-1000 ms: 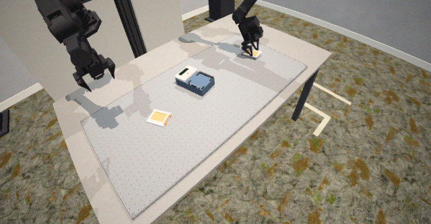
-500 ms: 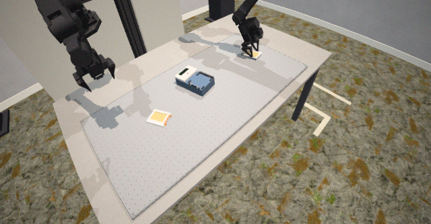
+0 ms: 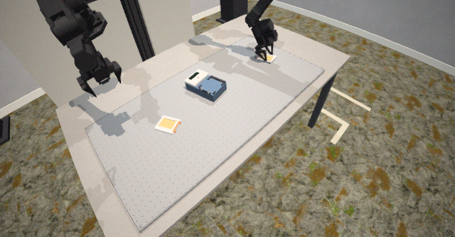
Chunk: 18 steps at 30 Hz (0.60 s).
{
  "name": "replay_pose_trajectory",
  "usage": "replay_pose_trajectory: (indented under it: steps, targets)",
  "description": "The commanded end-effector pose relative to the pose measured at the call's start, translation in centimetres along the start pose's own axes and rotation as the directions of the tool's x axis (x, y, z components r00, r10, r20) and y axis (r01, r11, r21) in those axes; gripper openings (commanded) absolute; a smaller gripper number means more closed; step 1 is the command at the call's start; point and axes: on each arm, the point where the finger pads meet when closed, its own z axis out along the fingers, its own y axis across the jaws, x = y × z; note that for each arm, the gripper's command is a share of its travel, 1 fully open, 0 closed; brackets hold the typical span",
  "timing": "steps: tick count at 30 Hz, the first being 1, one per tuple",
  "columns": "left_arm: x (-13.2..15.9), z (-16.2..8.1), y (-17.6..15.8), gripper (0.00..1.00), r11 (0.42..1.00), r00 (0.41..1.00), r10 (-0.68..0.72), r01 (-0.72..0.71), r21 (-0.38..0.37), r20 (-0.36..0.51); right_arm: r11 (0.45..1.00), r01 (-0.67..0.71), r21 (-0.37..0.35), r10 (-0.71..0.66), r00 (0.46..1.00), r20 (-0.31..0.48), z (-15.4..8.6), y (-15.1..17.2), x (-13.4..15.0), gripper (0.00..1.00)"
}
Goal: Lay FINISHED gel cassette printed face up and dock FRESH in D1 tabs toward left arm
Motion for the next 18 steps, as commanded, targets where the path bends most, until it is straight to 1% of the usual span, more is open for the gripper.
replay_pose_trajectory:
  steps: [1,14,15,18]
  targets:
    - [-0.01,0.65,0.70,0.00,1.000,1.000,0.005,-0.005,-0.010,0.017,1.000,0.004,0.004,-0.004,0.999,0.035,-1.07,-0.50,-1.82,1.00]
    - [0.00,0.68,0.70,0.00,1.000,1.000,0.005,-0.005,-0.010,0.017,1.000,0.004,0.004,-0.004,0.999,0.035,-1.07,-0.50,-1.82,1.00]
    - [0.00,0.63,0.58,0.00,1.000,1.000,-0.001,0.001,0.000,0.004,1.000,0.004,0.004,-0.004,0.999,0.035,-1.07,-0.50,-1.82,1.00]
    - [0.00,0.47,0.21,0.00,1.000,1.000,-0.001,0.001,0.000,0.004,1.000,0.004,0.004,-0.004,0.999,0.035,-1.07,-0.50,-1.82,1.00]
